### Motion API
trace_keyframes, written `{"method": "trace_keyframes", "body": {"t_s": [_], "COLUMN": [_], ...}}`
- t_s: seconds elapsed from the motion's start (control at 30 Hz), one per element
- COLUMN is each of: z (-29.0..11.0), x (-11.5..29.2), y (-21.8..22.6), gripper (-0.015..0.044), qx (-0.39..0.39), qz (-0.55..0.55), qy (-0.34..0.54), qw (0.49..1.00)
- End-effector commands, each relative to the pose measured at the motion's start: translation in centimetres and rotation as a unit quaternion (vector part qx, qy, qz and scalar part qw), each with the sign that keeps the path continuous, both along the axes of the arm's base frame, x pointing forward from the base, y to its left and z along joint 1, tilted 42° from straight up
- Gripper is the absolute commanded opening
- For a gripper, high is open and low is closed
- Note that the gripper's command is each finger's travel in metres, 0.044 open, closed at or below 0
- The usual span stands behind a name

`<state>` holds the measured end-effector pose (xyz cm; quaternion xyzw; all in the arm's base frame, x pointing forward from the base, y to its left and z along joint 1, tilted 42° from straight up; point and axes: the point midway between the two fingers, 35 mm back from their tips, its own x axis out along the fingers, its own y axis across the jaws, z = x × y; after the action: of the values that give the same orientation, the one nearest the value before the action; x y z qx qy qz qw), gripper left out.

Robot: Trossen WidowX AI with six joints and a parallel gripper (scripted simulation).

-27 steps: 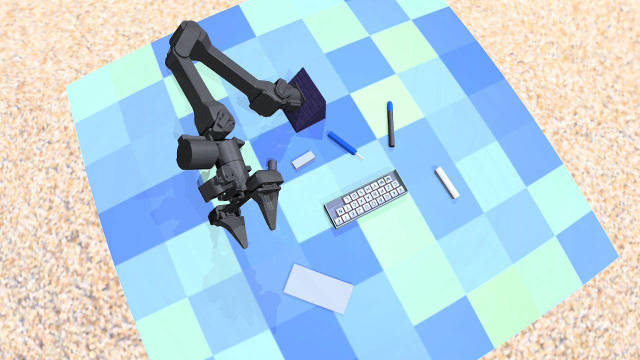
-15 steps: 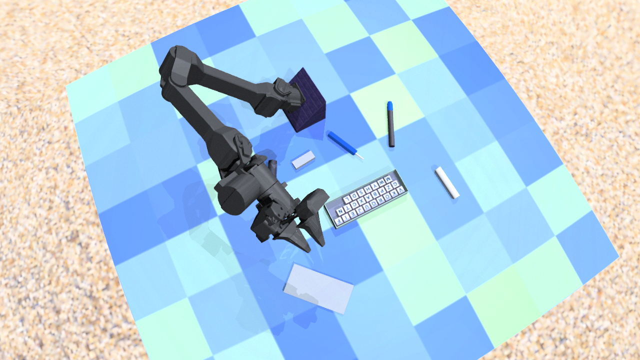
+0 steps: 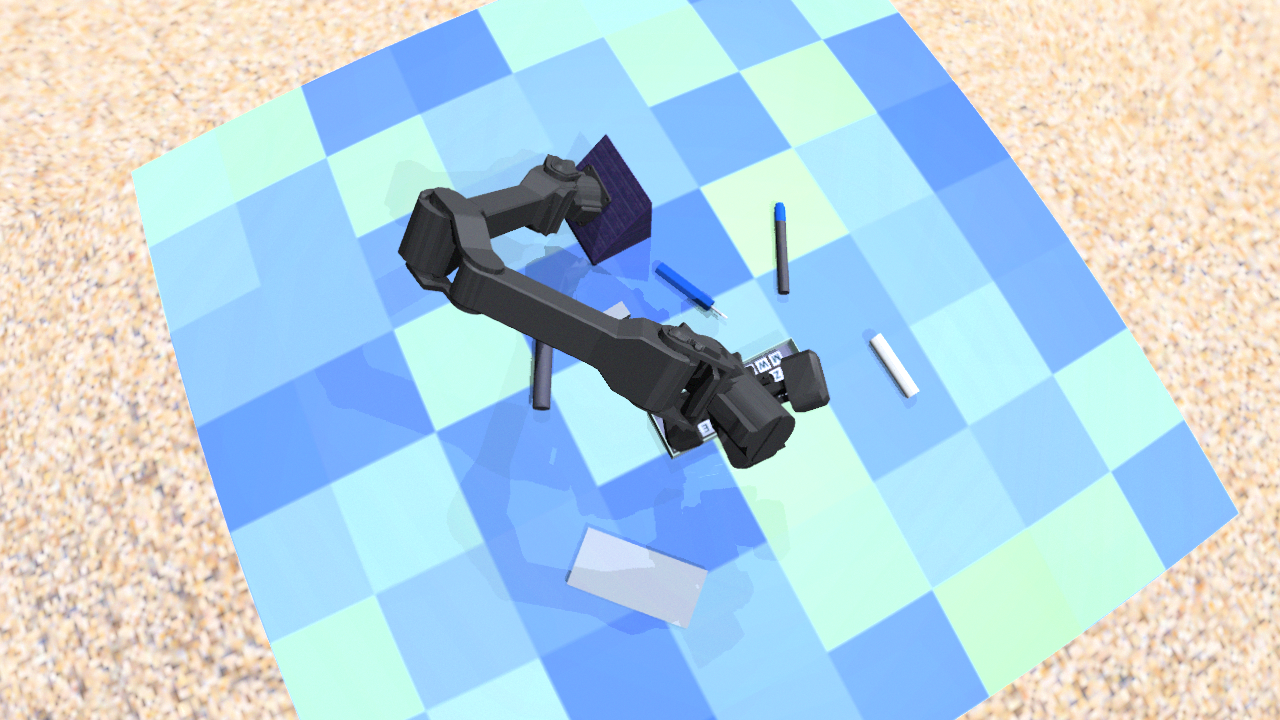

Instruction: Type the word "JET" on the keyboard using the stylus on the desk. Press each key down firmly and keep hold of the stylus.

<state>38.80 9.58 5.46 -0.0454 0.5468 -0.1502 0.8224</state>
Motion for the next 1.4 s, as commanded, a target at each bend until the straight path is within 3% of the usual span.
{"method": "trace_keyframes", "body": {"t_s": [0.0, 0.2, 0.6, 0.83, 1.27, 1.37], "z": [-4.5, -9.1, -9.3, -4.8, -4.5, -1.7], "x": [-1.8, -4.5, -4.6, -4.7, -4.7, -4.6], "y": [1.4, 2.6, 2.6, -2.5, -2.9, -6.0], "gripper": [0.0, 0.0, 0.0, 0.0, 0.0, 0.0], "qx": [-0.085, -0.208, -0.212, -0.214, -0.214, -0.214], "qz": [-0.004, 0.008, 0.008, 0.008, 0.008, 0.008], "qy": [0.089, 0.174, 0.176, 0.176, 0.176, 0.177], "qw": [0.992, 0.963, 0.961, 0.961, 0.961, 0.961]}}
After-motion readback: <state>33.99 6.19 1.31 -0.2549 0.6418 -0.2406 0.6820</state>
